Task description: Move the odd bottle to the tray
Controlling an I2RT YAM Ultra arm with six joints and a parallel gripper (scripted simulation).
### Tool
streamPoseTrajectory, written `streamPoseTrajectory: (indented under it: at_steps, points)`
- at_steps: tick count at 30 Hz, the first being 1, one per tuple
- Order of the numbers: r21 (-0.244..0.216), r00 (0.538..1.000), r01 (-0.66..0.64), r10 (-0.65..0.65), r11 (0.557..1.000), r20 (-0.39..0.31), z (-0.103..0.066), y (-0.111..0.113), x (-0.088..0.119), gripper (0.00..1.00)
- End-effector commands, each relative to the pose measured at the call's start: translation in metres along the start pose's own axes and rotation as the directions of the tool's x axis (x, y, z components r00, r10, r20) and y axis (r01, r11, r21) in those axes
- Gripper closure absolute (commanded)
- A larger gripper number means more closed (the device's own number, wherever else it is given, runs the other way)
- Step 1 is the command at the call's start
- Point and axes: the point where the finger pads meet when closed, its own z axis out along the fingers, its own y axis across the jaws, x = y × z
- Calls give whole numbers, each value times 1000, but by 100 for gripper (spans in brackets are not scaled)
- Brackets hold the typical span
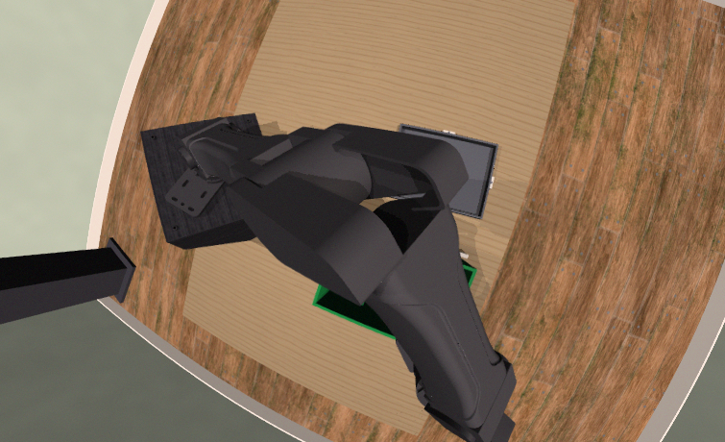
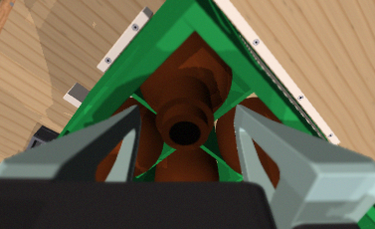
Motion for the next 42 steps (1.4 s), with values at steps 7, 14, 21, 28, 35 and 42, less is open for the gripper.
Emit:
streamPoseTrajectory:
  at_steps: [7, 14, 21, 28, 35, 42]
  points:
    - [-12, 1000, -12, 12, 1000, 13, -2, -5, -6, 39]
    - [-12, 1000, -11, 11, 1000, 14, -2, -5, -6, 39]
    - [-20, 999, 15, -14, 1000, 39, -25, 8, -8, 39]
    - [-19, 999, 15, -14, 1000, 39, -36, 7, -7, 39]
    - [-18, 999, 15, -14, 1000, 39, -59, 7, -6, 39]
    - [-17, 999, 15, -14, 1000, 39, -75, 7, -6, 39]
